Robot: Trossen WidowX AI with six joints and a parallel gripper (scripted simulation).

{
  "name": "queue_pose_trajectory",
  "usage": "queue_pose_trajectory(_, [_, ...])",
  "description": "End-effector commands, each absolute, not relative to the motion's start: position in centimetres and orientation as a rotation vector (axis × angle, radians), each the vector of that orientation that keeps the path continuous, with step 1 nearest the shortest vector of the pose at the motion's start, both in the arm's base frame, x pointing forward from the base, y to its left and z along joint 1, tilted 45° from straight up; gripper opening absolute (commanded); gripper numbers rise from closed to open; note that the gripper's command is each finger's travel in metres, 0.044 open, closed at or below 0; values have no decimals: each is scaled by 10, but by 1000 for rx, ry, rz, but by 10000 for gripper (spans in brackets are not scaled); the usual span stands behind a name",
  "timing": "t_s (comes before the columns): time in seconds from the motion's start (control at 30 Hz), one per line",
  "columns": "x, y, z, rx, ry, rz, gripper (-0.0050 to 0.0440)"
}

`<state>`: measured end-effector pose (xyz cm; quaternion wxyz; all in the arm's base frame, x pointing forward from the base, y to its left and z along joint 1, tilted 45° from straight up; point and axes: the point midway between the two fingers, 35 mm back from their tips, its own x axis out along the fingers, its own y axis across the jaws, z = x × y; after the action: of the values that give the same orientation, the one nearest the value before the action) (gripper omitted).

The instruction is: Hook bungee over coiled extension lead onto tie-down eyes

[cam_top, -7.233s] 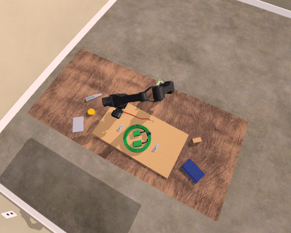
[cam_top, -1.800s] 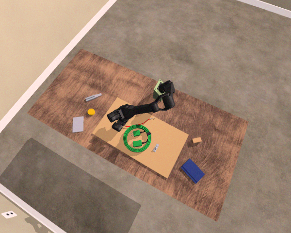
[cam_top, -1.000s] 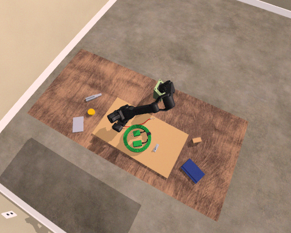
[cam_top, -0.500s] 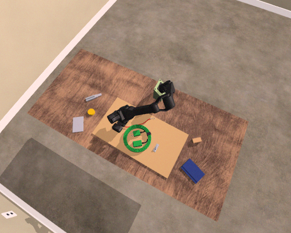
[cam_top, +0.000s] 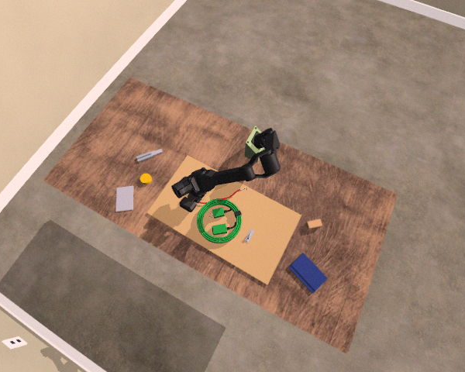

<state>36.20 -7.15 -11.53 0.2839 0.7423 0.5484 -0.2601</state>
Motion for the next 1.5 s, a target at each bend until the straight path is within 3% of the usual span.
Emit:
queue_pose_trajectory(0.0, [367, -72, -105, 1983, 1449, -683, -50])
queue_pose_trajectory(1.47, [368, -65, -108, 1980, 1446, -684, -50])
